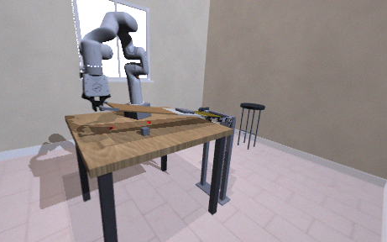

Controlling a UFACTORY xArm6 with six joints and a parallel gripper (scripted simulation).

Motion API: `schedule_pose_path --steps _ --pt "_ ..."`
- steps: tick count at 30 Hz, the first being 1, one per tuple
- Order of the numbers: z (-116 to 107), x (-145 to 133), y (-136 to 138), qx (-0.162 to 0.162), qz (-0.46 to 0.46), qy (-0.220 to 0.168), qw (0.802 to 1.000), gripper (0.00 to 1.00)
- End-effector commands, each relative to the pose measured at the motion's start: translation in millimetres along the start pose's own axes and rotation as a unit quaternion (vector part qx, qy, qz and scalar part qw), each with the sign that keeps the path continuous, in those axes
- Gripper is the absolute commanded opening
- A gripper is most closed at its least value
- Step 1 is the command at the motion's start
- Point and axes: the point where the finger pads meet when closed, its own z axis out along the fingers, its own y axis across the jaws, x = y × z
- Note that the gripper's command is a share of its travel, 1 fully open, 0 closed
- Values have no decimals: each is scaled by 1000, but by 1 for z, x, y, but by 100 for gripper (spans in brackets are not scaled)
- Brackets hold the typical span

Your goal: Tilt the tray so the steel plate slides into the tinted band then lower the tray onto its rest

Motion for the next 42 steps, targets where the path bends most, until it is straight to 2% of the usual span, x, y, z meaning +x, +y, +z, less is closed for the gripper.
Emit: schedule_pose_path --steps 1,5,11,19,32,42 --pt "11 -2 -4 2 0 -3 1000 0" --pt "13 -2 -4 2 0 -3 1000 0" --pt "-1 -2 -2 2 0 -3 1000 0" --pt "-6 -2 -1 2 0 -3 1000 0" --pt "7 -2 -3 2 0 -3 1000 0" --pt "-3 -2 -1 2 0 -3 1000 0"
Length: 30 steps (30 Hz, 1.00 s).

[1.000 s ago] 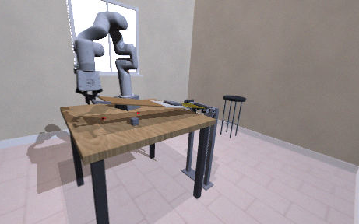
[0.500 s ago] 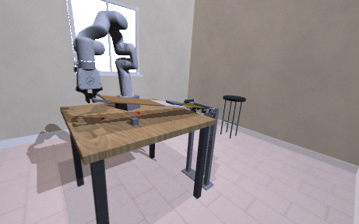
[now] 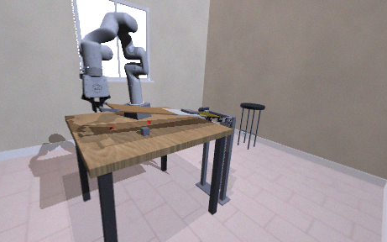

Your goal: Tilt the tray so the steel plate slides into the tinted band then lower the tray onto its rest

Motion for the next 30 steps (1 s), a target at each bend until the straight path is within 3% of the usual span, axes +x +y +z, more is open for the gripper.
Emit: schedule_pose_path --steps 1,14,30 --pt "-9 -2 0 2 0 -3 1000 0" --pt "-1 -2 -2 2 0 -3 1000 0" --pt "-9 -2 -1 2 0 -3 1000 0"
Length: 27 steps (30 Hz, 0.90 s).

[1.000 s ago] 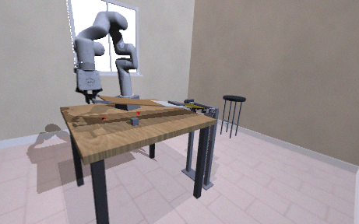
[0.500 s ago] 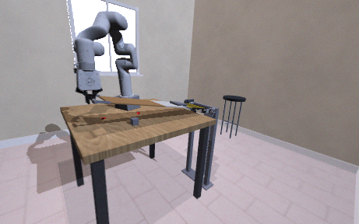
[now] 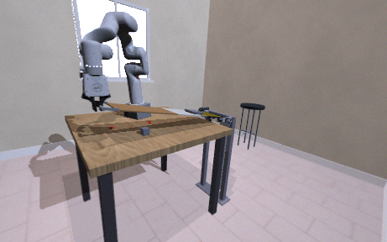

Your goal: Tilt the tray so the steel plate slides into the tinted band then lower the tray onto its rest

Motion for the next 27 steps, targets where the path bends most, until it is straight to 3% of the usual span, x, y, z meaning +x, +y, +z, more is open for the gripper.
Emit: schedule_pose_path --steps 1,14,27 --pt "-5 -2 -1 2 0 -3 1000 0" --pt "1 -2 -2 2 0 -3 1000 0" --pt "-7 -2 -1 2 0 -3 1000 0"
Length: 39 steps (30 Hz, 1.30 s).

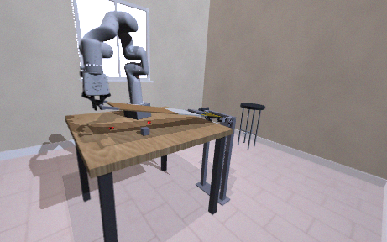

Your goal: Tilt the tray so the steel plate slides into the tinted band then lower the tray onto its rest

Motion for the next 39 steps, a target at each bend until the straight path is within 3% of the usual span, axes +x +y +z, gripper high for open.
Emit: schedule_pose_path --steps 1,39 --pt "-2 -2 -2 2 0 -3 1000 0" --pt "0 -2 -2 2 0 -3 1000 0"
